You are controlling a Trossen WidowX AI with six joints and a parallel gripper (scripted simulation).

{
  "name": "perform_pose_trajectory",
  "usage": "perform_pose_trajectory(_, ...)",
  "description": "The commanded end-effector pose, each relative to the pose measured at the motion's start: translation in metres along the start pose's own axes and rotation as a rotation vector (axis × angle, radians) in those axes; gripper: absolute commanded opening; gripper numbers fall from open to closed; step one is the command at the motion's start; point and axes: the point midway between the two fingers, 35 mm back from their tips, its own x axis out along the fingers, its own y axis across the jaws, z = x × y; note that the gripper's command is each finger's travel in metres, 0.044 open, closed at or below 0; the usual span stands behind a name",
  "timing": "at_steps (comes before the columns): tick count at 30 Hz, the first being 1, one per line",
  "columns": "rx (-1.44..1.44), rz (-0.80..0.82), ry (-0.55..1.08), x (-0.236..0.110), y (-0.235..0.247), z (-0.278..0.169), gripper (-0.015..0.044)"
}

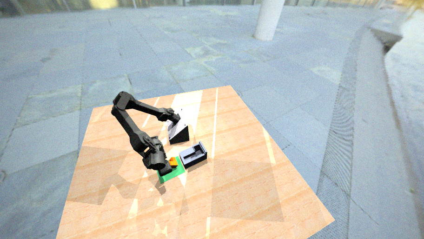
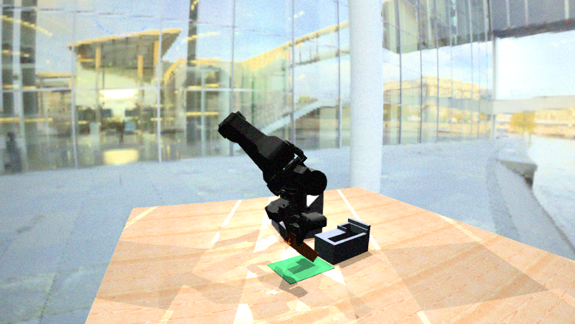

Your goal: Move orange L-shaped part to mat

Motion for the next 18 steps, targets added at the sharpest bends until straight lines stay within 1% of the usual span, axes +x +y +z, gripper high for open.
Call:
perform_pose_trajectory(1,-0.004,-0.004,-0.004,0.0072,-0.001,0.0001,0.0)
perform_pose_trajectory(18,-0.001,-0.003,0.0,0.0092,-0.0011,-0.0002,0.0)
